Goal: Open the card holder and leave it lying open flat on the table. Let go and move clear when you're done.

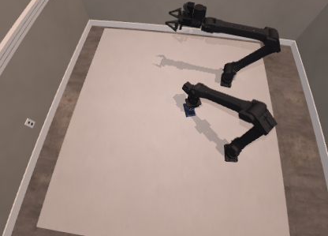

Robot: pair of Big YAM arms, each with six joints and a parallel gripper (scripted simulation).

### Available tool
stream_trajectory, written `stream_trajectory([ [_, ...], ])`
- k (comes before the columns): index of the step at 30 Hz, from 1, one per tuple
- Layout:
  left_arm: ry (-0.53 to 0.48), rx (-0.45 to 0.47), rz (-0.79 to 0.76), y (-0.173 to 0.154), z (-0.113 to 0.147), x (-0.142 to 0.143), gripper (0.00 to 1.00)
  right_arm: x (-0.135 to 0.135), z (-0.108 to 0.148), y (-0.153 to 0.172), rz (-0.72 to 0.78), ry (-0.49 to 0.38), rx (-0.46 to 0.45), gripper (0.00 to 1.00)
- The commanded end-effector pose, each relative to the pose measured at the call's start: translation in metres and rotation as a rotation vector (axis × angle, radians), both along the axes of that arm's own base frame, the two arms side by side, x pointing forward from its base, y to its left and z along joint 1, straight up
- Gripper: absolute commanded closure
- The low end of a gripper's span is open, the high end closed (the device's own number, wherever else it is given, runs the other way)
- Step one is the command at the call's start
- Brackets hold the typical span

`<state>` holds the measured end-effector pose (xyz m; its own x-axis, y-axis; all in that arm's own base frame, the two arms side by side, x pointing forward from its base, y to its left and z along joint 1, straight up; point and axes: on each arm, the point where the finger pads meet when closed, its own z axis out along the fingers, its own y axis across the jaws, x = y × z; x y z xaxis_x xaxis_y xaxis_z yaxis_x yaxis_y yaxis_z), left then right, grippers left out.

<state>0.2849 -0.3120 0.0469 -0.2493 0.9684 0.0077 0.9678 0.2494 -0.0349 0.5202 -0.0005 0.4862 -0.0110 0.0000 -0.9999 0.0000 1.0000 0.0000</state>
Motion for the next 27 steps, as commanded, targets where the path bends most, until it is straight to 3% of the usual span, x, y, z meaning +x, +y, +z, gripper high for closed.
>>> stream_trajectory([
  [1,0.006,0.01,0.005,0.005,-0.012,0.004,0.66,-0.002,0.028,0.0,0.0,-0.05,0.0,0.0],
  [27,0.001,0.006,0.007,0.006,-0.026,0.006,0.66,-0.002,0.028,0.0,0.0,-0.05,0.0,0.0],
])
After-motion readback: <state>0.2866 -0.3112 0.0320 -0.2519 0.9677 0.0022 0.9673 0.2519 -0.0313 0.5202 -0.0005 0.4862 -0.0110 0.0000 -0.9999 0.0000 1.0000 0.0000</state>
